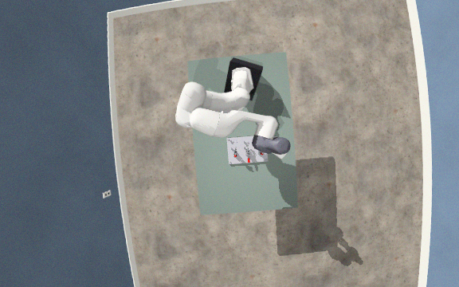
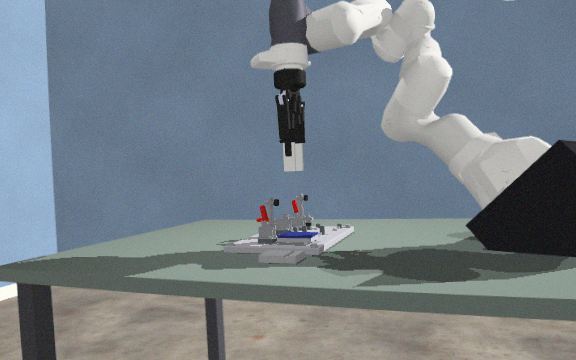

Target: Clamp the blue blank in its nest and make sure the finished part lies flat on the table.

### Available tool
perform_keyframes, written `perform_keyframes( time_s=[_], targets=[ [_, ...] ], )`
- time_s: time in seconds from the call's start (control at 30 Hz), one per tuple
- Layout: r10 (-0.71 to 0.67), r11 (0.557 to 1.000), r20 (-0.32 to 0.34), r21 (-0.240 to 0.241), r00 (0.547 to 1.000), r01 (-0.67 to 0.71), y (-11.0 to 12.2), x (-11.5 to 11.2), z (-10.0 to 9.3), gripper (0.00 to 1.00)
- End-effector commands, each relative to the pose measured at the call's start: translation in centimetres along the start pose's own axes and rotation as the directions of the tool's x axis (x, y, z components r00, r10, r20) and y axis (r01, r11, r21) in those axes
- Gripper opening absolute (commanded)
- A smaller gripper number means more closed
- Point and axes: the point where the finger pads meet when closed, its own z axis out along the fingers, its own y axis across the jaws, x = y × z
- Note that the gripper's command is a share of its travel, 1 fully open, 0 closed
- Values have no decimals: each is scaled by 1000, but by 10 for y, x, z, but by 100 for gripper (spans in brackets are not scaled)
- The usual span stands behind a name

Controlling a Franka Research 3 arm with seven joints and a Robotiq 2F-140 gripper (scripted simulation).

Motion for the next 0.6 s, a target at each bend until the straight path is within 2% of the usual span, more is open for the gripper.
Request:
perform_keyframes(
  time_s=[0.0, 0.17, 0.43, 0.57],
  targets=[
    [-13, 1000, 0, -4, 1000, 13, 2, 0, 1, 28],
    [-13, 1000, 0, -4, 1000, 13, 2, 0, 8, 28],
    [-13, 1000, 0, -4, 1000, 13, 2, 0, 57, 28],
    [-13, 1000, 0, -4, 1000, 13, 2, 0, 61, 28]
  ],
)
